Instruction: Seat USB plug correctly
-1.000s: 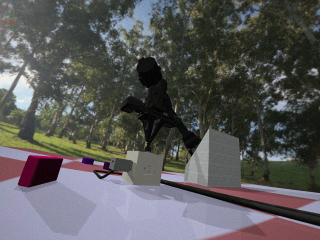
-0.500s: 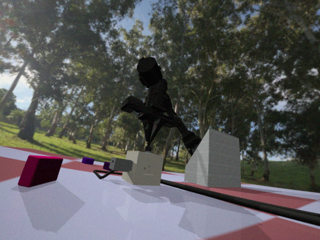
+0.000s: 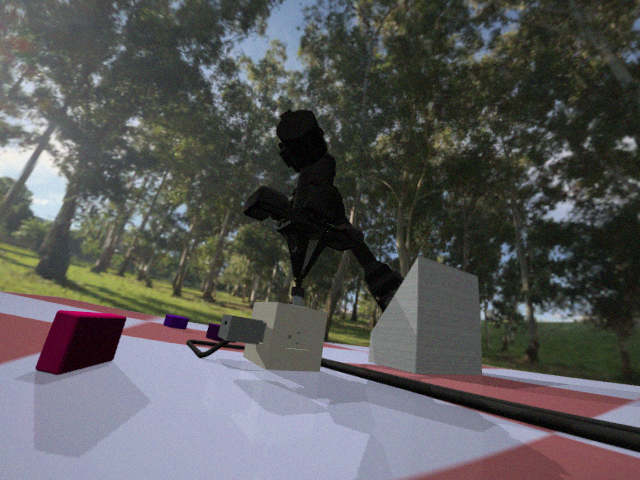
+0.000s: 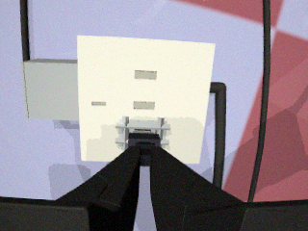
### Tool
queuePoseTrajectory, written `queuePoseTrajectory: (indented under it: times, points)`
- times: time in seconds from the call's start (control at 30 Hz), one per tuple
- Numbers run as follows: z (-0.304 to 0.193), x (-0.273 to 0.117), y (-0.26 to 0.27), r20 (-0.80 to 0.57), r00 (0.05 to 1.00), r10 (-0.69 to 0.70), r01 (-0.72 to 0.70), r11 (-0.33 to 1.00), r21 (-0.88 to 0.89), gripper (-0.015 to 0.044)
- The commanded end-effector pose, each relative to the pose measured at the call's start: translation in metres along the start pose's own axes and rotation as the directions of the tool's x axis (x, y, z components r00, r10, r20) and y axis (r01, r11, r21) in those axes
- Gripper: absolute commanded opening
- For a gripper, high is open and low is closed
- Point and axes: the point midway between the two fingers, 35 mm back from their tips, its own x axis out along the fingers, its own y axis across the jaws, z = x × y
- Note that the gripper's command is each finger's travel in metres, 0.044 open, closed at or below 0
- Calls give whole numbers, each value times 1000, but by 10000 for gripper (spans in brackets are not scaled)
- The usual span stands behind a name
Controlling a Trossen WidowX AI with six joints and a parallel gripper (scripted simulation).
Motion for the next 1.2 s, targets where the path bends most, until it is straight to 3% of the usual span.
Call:
queuePoseTrajectory:
  times: [0.0, 0.9, 1.17]
  points:
    - [0, -4, 1, -8, 1000, 1, -1, 1000, 8, 0]
    - [0, -20, 1, -7, 1000, 1, -1, 1000, 6, 0]
    - [0, -18, 0, -2, 1000, 1, -1, 991, -134, 0]
